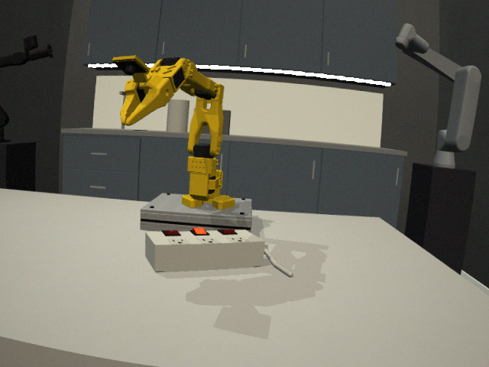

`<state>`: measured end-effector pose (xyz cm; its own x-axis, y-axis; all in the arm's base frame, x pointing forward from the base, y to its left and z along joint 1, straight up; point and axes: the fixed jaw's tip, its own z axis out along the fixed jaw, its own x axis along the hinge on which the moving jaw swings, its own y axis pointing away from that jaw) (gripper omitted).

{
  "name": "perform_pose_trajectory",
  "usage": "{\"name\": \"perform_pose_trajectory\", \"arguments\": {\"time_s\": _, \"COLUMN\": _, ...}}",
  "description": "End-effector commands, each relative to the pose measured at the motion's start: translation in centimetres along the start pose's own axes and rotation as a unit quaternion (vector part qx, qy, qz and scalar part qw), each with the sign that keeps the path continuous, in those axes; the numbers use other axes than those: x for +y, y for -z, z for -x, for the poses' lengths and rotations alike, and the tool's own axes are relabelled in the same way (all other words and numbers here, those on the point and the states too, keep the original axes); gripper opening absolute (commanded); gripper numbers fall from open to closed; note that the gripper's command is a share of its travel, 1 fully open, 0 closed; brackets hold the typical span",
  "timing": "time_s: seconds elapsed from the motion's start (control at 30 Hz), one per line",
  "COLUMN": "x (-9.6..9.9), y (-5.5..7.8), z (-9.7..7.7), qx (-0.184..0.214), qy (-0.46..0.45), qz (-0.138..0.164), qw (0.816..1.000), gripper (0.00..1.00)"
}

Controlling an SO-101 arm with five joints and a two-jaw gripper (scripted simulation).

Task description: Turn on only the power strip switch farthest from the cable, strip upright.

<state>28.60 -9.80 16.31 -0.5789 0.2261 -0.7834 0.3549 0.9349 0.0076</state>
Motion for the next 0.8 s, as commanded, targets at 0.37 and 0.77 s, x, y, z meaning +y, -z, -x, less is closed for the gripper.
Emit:
{"name": "perform_pose_trajectory", "arguments": {"time_s": 0.37, "x": 8.0, "y": 8.6, "z": -3.8, "qx": 0.087, "qy": 0.185, "qz": 0.134, "qw": 0.97, "gripper": 0.0}}
{"name": "perform_pose_trajectory", "arguments": {"time_s": 0.77, "x": 9.2, "y": 11.8, "z": -5.9, "qx": 0.112, "qy": 0.254, "qz": 0.177, "qw": 0.944, "gripper": 0.0}}
